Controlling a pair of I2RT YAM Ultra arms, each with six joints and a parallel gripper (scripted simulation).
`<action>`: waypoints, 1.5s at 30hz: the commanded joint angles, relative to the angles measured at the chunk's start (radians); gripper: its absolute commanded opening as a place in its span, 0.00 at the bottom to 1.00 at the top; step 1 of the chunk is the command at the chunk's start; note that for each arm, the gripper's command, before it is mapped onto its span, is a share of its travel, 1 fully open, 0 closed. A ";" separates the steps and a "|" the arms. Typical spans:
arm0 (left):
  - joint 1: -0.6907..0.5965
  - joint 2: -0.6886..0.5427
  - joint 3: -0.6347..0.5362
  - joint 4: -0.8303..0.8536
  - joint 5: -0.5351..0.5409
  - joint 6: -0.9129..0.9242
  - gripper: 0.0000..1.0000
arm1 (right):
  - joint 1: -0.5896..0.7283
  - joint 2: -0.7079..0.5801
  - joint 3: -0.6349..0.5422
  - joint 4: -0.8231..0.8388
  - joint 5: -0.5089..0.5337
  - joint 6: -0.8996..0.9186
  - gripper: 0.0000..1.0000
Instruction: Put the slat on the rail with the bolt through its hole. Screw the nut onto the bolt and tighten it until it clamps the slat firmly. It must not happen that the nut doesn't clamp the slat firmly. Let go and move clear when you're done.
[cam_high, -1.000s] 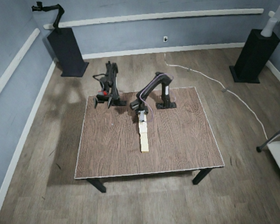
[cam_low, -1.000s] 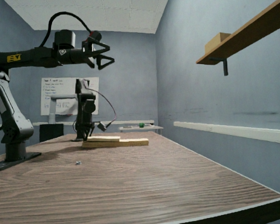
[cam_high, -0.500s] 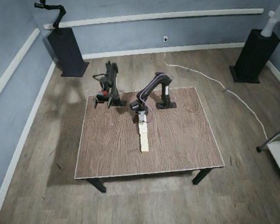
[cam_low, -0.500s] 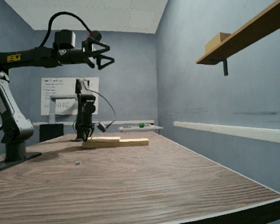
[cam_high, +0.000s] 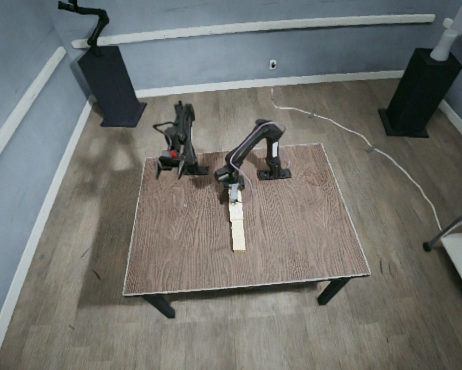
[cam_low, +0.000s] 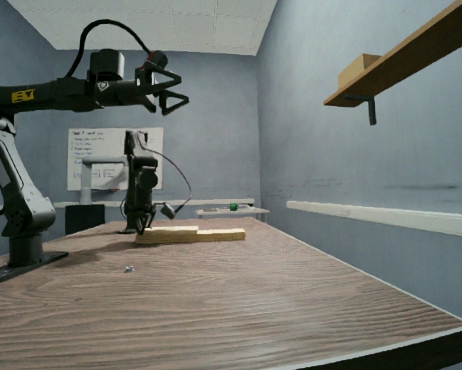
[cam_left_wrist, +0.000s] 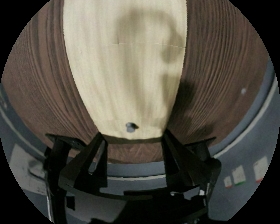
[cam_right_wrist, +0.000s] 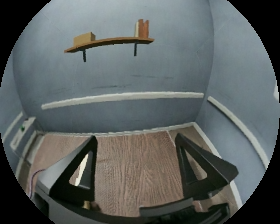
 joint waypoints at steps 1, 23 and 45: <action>0.002 0.002 0.003 0.006 -0.013 -0.001 0.72 | -0.004 0.000 0.003 0.006 -0.001 0.001 1.00; 0.000 -0.008 0.013 -0.014 -0.001 0.000 1.00 | -0.004 0.000 0.003 0.006 -0.001 0.001 1.00; -0.014 -0.060 0.134 -0.179 -0.021 -0.011 1.00 | -0.004 0.000 0.003 0.006 -0.001 0.001 1.00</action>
